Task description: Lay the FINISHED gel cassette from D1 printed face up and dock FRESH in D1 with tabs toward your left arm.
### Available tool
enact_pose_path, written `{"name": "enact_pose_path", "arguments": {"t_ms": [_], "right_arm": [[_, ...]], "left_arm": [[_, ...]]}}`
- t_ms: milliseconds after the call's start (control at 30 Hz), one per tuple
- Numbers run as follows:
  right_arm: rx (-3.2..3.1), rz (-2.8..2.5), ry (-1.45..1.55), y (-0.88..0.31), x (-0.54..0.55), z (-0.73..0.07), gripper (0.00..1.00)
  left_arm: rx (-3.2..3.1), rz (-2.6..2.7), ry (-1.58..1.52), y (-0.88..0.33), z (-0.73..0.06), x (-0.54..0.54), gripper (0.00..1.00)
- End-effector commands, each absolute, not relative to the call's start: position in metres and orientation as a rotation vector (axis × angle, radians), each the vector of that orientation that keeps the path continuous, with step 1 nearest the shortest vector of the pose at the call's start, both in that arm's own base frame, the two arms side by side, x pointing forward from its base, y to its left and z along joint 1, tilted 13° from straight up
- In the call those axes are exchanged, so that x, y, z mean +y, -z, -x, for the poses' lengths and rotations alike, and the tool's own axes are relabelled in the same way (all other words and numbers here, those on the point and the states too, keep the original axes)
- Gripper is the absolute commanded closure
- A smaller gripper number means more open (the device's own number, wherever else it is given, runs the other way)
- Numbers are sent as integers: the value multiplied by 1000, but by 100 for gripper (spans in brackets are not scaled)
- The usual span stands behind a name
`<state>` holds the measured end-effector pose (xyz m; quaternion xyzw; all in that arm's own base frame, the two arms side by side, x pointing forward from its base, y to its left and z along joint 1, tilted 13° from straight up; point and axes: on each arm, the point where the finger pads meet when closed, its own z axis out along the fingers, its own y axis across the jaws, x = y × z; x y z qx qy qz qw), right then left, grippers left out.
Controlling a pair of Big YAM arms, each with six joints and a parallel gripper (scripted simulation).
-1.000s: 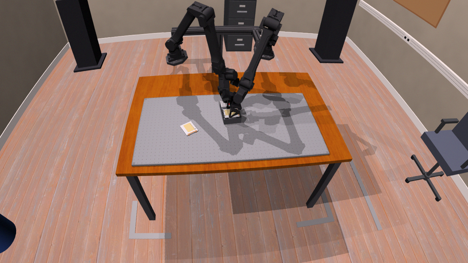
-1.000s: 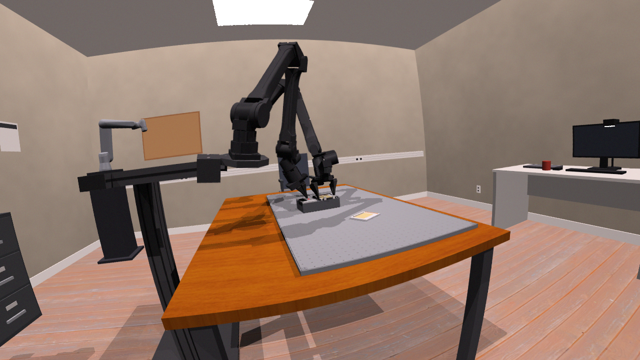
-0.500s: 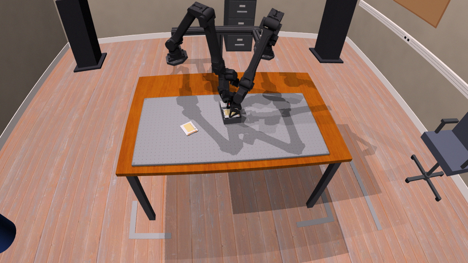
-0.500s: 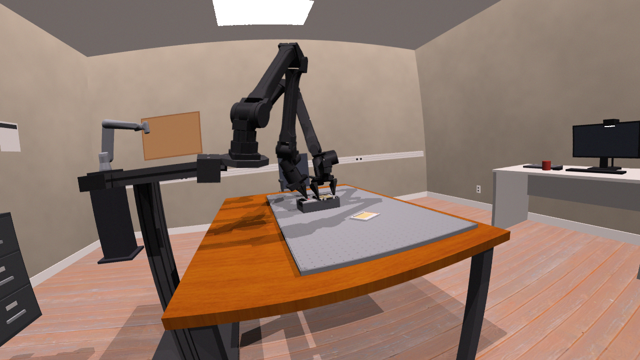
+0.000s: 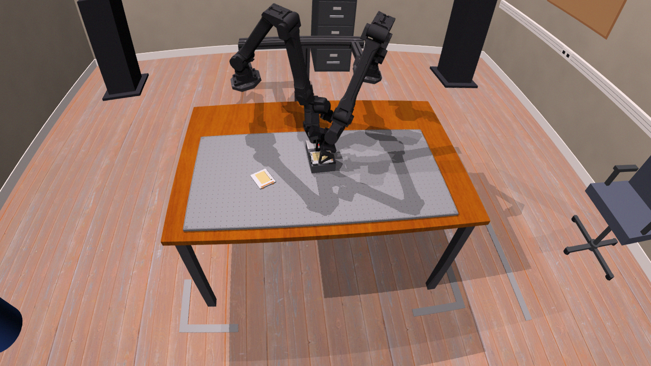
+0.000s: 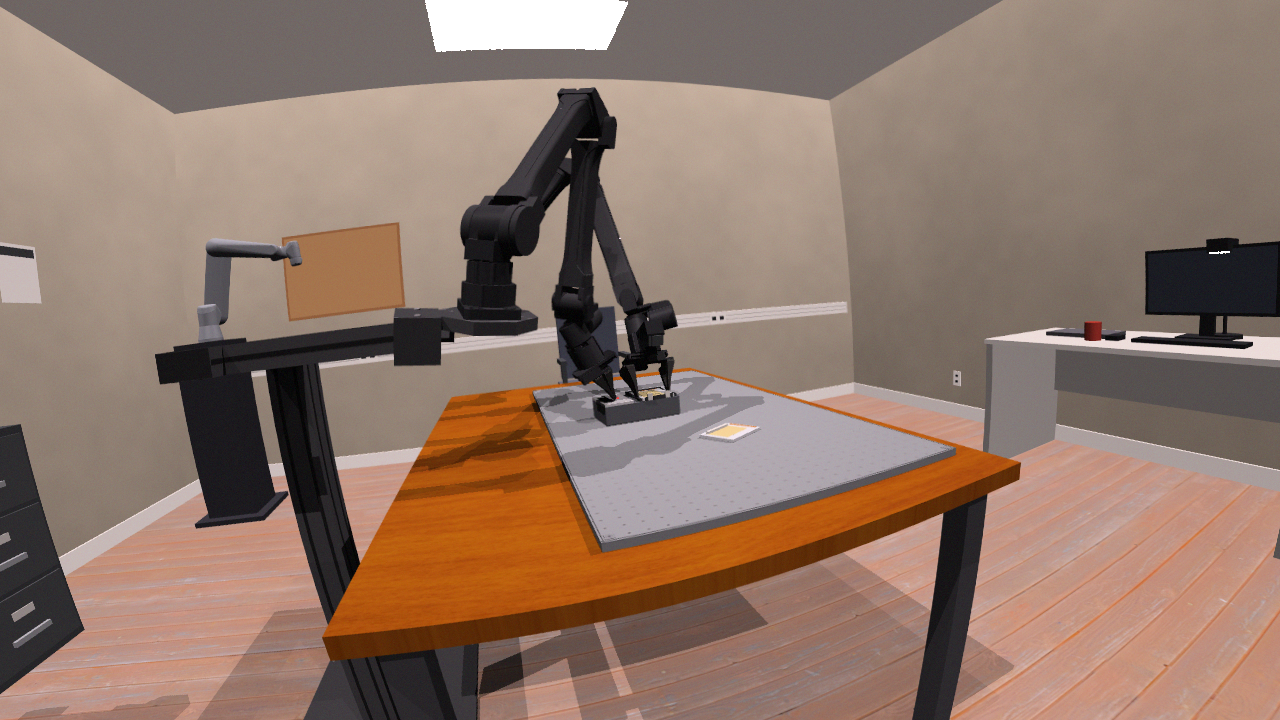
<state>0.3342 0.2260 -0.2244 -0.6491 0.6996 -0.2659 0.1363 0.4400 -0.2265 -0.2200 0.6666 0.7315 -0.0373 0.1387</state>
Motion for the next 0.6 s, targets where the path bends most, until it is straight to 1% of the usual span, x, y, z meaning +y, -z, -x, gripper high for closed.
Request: {"name": "enact_pose_path", "arguments": {"t_ms": [0,567], "right_arm": [[2017,1864,764,230,230,-345,100],[2017,1864,764,236,228,-344,100]], "left_arm": [[2107,-1924,105,217,-443,-229,100],[2107,-1924,105,217,-443,-229,100]]}}
